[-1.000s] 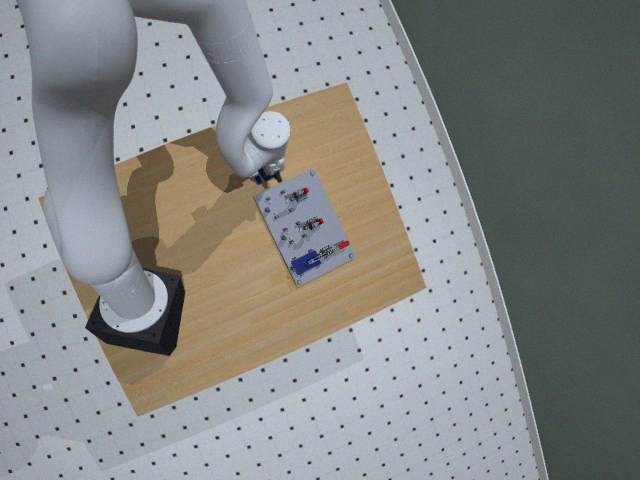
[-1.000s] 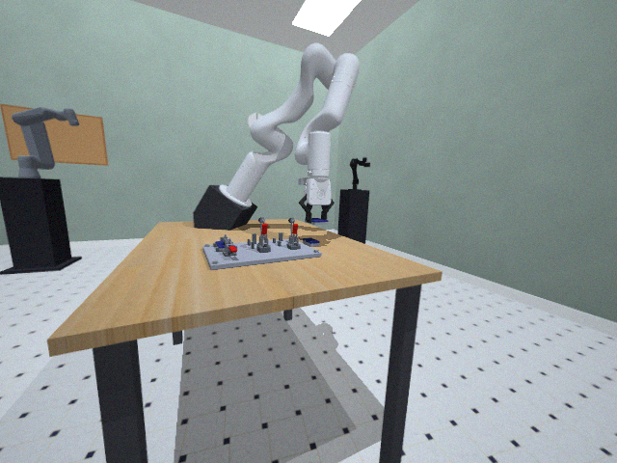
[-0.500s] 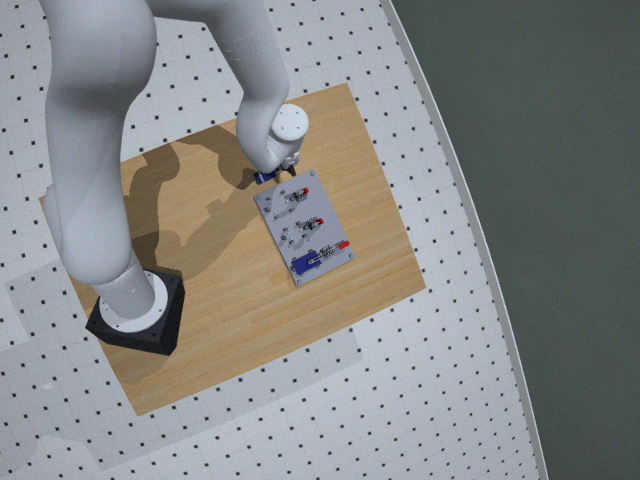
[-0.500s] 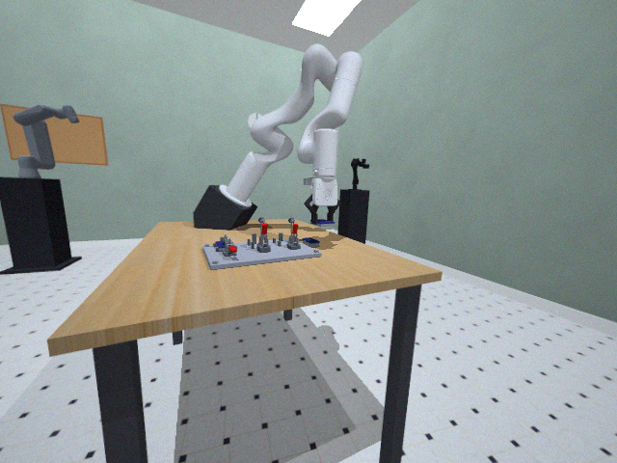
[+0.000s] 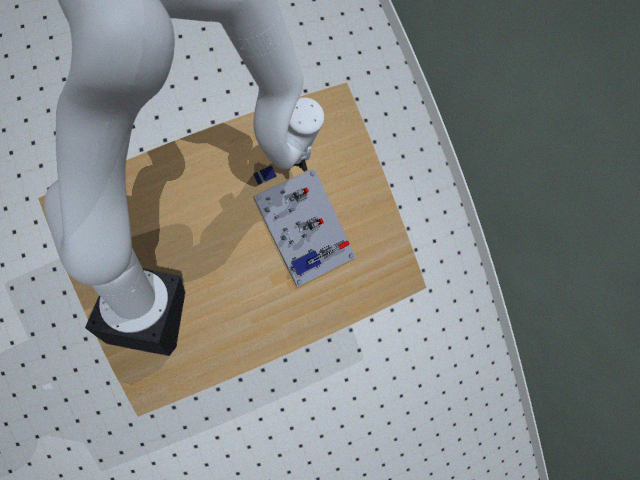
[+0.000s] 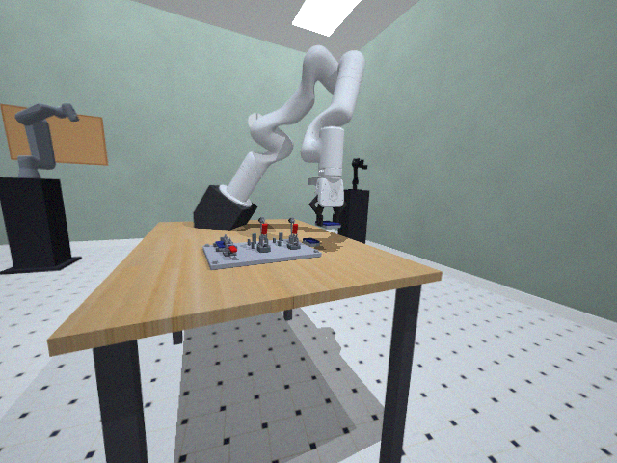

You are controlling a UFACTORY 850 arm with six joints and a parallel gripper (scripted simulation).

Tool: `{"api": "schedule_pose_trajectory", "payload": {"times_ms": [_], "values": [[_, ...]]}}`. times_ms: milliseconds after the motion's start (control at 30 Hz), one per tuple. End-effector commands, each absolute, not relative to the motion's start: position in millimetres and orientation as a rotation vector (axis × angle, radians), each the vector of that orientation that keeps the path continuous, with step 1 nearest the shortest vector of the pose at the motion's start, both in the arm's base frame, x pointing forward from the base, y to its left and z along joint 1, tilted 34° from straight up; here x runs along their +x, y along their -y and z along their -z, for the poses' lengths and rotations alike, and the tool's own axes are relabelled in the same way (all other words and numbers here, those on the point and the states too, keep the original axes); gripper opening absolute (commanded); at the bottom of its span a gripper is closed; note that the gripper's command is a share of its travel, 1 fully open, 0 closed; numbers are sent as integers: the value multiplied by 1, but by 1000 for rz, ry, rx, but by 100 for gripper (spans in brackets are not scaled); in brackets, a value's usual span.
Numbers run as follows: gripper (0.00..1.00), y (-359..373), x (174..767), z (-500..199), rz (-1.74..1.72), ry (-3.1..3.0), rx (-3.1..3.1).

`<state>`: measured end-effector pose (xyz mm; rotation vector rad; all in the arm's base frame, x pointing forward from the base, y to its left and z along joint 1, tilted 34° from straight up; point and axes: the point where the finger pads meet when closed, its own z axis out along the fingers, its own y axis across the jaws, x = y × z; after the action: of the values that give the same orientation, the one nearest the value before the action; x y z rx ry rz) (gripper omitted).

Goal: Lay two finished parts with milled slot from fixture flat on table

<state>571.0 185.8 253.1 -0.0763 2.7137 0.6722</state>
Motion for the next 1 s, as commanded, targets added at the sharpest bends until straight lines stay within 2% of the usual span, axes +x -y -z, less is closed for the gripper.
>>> {"api": "schedule_pose_trajectory", "payload": {"times_ms": [0,967], "values": [[0,-186,579,-256,-671,-2717,-77],[0,-186,581,-257,-671,-2717,-77]]}}
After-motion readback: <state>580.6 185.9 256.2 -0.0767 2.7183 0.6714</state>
